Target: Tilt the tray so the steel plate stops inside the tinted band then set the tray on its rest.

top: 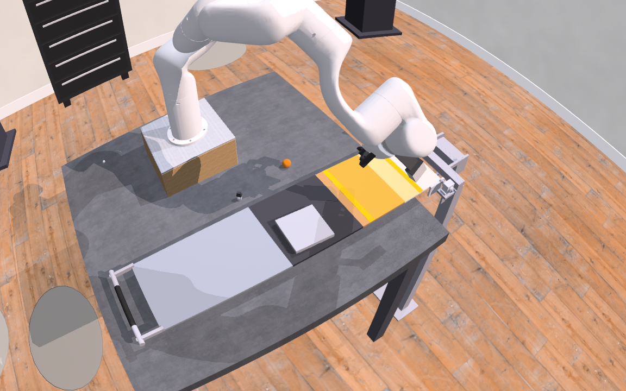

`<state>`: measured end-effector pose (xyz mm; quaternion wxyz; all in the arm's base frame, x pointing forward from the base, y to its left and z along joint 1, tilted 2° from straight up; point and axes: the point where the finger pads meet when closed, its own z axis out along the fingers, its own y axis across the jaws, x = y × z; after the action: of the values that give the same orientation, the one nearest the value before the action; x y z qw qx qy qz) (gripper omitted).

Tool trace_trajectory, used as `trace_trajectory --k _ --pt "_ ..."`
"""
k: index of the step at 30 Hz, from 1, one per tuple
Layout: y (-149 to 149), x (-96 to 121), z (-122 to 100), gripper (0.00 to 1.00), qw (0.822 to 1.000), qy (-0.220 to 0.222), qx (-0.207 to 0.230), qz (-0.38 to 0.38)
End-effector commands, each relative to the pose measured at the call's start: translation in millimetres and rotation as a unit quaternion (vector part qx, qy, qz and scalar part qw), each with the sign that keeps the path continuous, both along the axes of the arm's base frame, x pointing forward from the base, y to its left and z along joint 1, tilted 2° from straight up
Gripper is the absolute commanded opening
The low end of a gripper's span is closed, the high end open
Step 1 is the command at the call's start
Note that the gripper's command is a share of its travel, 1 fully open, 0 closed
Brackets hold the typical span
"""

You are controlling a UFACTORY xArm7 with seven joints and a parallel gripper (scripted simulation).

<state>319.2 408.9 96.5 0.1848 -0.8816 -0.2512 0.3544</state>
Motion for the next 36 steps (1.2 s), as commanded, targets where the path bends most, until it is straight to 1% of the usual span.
trace_trajectory --k 1,18,19,20,21,22,34,35,36 --pt "1 1 2 1.0 1.0 -0.002 0.002 0.0" --pt "0 2 2 1.0 1.0 -0.003 0.002 0.0" --pt "-4 7 1 1.0 1.0 -0.007 0.003 -0.003" --pt "-13 18 -2 1.0 1.0 -0.017 0.004 -0.01" --pt "-31 38 -6 1.0 0.999 -0.035 0.007 -0.022" --pt "-39 46 -7 1.0 0.999 -0.042 0.007 -0.027" --pt "-39 46 -7 1.0 0.999 -0.042 0.007 -0.027" --pt "-76 79 -13 1.0 0.996 -0.075 0.009 -0.047" --pt "-84 86 -14 1.0 0.995 -0.082 0.01 -0.051"
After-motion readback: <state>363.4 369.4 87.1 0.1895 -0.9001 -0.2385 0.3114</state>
